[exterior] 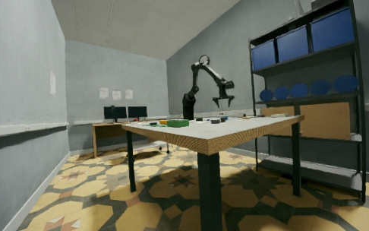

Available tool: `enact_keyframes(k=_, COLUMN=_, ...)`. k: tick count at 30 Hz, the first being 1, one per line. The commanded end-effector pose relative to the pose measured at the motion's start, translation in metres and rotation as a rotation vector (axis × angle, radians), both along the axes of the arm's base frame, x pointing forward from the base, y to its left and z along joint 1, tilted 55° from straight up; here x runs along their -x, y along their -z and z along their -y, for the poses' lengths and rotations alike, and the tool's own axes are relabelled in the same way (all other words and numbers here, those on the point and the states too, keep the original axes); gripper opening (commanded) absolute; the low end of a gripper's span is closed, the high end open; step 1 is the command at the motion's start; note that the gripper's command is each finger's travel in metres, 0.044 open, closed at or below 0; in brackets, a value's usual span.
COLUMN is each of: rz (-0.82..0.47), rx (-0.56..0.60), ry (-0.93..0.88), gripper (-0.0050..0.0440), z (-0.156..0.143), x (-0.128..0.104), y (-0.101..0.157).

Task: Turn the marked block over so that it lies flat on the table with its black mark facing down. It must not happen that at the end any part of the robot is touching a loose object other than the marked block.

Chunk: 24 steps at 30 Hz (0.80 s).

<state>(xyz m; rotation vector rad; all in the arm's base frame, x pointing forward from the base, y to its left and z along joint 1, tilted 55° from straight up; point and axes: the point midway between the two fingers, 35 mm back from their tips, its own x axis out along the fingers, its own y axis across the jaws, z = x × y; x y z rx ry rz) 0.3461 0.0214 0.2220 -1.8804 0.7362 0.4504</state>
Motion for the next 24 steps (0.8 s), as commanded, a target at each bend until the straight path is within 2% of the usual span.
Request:
enact_keyframes(k=1, rz=0.043, rx=0.037, ry=0.051, gripper=0.044, z=0.003, x=0.0052, y=-0.0095)
enact_keyframes(k=24, rz=0.046, rx=0.04, ry=0.056, gripper=0.044, z=0.0037, x=0.0051, y=-0.011)
